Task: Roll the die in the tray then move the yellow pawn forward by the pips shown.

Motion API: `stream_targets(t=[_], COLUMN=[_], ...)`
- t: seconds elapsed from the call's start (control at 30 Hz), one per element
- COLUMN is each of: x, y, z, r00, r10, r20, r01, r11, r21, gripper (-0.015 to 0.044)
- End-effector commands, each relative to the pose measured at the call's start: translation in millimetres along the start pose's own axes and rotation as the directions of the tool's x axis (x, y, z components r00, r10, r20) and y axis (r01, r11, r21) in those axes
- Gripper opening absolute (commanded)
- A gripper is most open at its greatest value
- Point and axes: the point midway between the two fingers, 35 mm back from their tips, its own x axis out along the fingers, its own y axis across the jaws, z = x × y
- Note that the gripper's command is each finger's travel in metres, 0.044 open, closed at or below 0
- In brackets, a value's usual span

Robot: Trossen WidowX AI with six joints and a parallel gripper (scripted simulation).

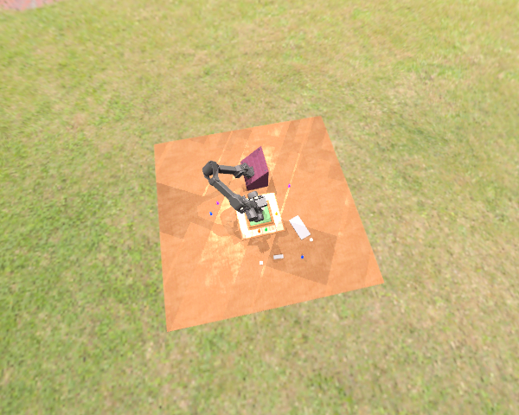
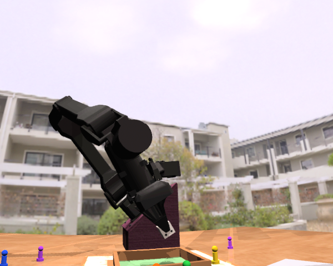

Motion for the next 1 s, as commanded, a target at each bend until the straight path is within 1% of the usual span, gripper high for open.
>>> stream_targets(t=[0.0,0.17,0.23,0.33,0.4,0.47,0.53,0.97], x=[0.4,0.5,-0.1,-2.3,-17.9,-42.6,-54.9,-55.4], y=[1.3,0.8,0.4,-0.1,-2.7,-5.0,-5.5,-3.9], z=[0.0,-0.4,-0.6,-0.7,-1.5,-3.1,-4.3,-4.6], r00=[0.992,0.958,0.945,0.944,0.944,0.944,0.944,0.944], r10=[-0.022,-0.073,-0.089,-0.092,-0.092,-0.092,-0.092,-0.092], r20=[0.128,0.278,0.313,0.318,0.318,0.318,0.318,0.318], r01=[0.024,0.083,0.103,0.105,0.106,0.106,0.106,0.106], r11=[1.0,0.996,0.994,0.994,0.994,0.994,0.994,0.994], r21=[-0.013,-0.024,-0.026,-0.026,-0.026,-0.026,-0.026,-0.026], gripper=[0.0,0.0,0.0,0.0,0.0,0.0,0.0,0.0])
